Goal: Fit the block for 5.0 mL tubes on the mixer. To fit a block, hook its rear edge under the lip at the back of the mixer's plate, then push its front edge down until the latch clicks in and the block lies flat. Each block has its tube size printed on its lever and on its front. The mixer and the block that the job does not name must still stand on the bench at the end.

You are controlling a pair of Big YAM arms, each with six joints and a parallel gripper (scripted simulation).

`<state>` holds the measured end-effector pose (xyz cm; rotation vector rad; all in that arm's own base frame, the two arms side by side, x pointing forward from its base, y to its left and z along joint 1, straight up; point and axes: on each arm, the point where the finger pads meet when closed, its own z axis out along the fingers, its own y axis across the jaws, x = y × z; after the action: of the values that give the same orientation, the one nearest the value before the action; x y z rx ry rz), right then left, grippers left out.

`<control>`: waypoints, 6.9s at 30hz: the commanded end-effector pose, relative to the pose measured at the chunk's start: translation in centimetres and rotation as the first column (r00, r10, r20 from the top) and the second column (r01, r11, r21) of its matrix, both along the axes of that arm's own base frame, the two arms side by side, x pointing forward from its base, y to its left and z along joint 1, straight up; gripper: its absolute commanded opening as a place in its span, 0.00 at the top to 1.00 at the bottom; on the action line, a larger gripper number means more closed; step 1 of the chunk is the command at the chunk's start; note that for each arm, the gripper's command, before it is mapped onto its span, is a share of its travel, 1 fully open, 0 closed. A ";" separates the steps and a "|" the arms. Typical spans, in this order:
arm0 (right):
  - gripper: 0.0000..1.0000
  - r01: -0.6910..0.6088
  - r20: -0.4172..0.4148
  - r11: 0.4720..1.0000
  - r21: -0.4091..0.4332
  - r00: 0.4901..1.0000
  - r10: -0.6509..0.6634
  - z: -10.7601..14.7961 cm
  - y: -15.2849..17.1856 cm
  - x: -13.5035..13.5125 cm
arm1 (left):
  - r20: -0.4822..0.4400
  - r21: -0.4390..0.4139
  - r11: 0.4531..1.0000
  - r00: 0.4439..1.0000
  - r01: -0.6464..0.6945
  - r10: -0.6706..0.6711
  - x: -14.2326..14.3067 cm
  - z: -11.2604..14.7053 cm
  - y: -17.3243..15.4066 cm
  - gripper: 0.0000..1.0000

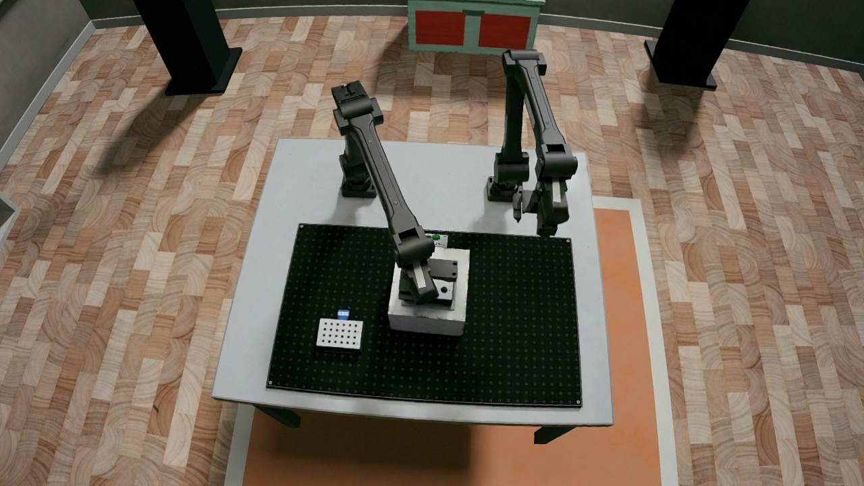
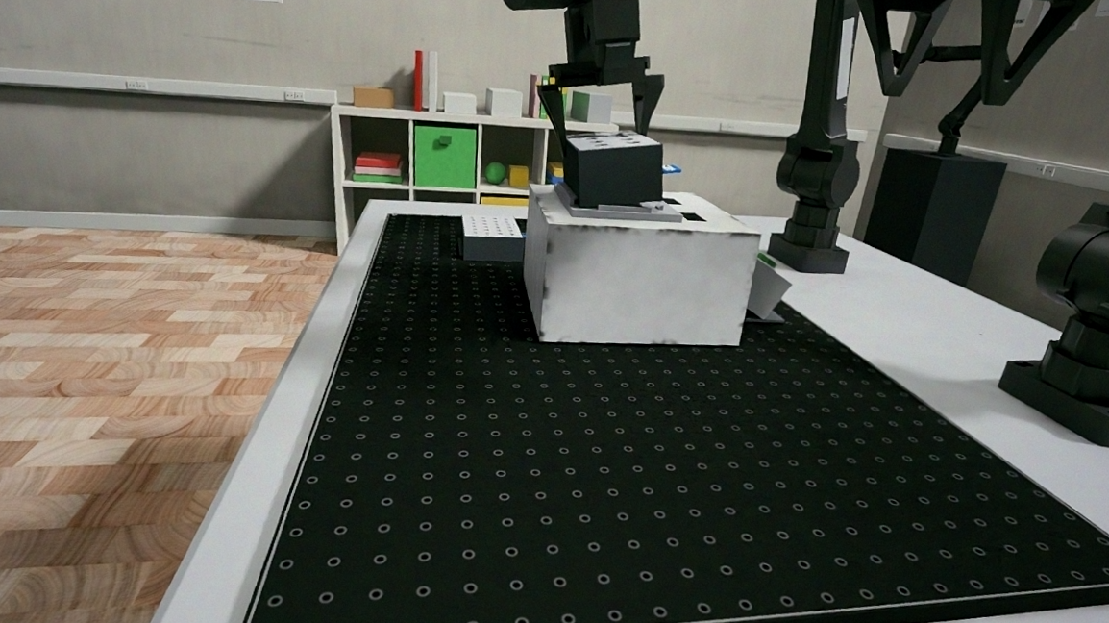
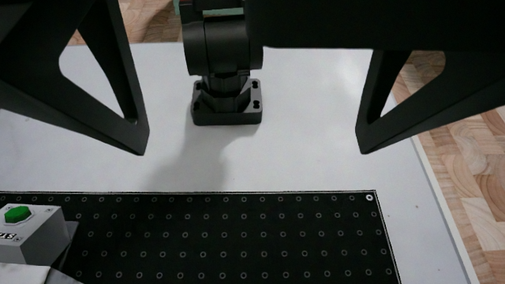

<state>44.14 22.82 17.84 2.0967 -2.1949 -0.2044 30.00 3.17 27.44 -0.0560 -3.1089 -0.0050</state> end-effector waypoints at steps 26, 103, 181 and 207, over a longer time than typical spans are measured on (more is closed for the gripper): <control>1.00 0.009 0.073 0.999 0.032 0.997 -0.012 2.1 1.2 1.0 | 0.056 0.007 1.000 0.998 0.006 -0.007 1.3 1.9 0.1 0.00; 0.00 -0.022 0.081 1.000 0.017 0.997 0.020 1.5 1.3 1.0 | 0.011 0.003 1.000 1.000 0.008 -0.008 0.3 0.3 0.1 0.00; 0.00 -0.011 0.070 1.000 0.012 0.997 0.010 6.7 0.1 0.9 | 0.049 0.008 1.000 0.999 0.009 -0.009 1.2 2.0 0.2 0.00; 1.00 0.459 0.072 0.887 -0.046 0.887 -0.456 6.3 3.6 -2.9 | 0.014 0.005 1.000 1.000 0.009 -0.009 0.5 0.7 0.1 0.00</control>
<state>41.68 25.72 22.76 1.6330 -2.5725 -0.1239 29.92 3.16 27.29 -0.0559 -3.1048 -0.0042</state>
